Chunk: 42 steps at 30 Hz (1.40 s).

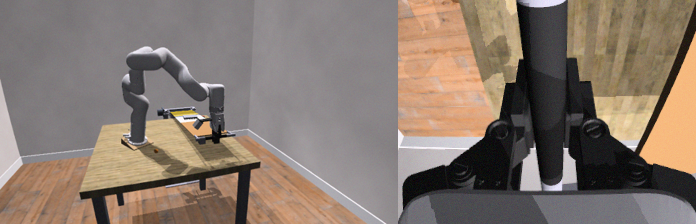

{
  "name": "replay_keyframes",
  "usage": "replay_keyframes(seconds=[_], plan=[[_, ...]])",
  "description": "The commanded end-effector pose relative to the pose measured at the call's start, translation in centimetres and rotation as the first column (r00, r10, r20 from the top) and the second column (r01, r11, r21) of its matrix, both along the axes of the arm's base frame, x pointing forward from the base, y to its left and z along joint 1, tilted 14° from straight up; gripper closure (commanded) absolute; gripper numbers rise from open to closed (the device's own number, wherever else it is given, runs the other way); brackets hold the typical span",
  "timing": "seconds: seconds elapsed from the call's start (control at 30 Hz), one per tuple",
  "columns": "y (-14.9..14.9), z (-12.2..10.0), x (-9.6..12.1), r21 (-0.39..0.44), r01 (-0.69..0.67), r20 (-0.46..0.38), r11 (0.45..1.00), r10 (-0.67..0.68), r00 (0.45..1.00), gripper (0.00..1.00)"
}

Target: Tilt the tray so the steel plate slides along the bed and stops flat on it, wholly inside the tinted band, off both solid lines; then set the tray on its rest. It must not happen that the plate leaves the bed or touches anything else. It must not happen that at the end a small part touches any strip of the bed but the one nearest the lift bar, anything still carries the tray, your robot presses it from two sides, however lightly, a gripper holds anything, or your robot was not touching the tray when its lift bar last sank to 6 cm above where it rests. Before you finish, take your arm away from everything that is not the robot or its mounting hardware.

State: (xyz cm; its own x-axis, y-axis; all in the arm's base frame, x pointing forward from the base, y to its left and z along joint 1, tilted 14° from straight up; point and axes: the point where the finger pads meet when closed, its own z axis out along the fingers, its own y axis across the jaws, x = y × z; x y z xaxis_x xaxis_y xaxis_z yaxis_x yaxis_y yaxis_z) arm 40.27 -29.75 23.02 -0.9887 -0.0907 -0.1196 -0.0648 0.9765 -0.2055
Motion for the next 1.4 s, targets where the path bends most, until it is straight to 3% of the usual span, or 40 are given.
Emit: replay_keyframes(seconds=[0.0, 0.07, 0.1, 0.2, 0.27, 1.0, 1.13, 1.2, 1.27, 1.37], plan=[[2.0, 5.9, -0.8, -0.002, -0.001, 0.007, 1.0, 0.001, 1.0, 1.0], [2.8, 7.7, -1.0, -0.002, -0.001, 0.007, 1.0, 0.001, 1.0, 1.0], [2.6, 7.2, -1.0, -0.002, -0.001, 0.007, 1.0, 0.001, 1.0, 1.0], [0.7, 2.4, -0.2, -0.002, -0.001, 0.007, 1.0, 0.001, 1.0, 1.0], [0.1, 0.6, 0.1, -0.002, -0.001, 0.007, 1.0, 0.001, 1.0, 1.0], [-0.2, -0.2, 0.2, -0.002, -0.001, 0.007, 1.0, 0.001, 1.0, 1.0], [2.0, 5.8, -0.7, -0.002, -0.001, 0.007, 1.0, 0.001, 1.0, 1.0], [2.7, 7.6, -1.0, -0.002, -0.001, 0.007, 1.0, 0.001, 1.0, 1.0], [2.0, 5.8, -0.7, -0.002, -0.001, 0.007, 1.0, 0.001, 1.0, 1.0], [0.2, 1.0, 0.0, -0.002, -0.001, 0.007, 1.0, 0.001, 1.0, 1.0]])
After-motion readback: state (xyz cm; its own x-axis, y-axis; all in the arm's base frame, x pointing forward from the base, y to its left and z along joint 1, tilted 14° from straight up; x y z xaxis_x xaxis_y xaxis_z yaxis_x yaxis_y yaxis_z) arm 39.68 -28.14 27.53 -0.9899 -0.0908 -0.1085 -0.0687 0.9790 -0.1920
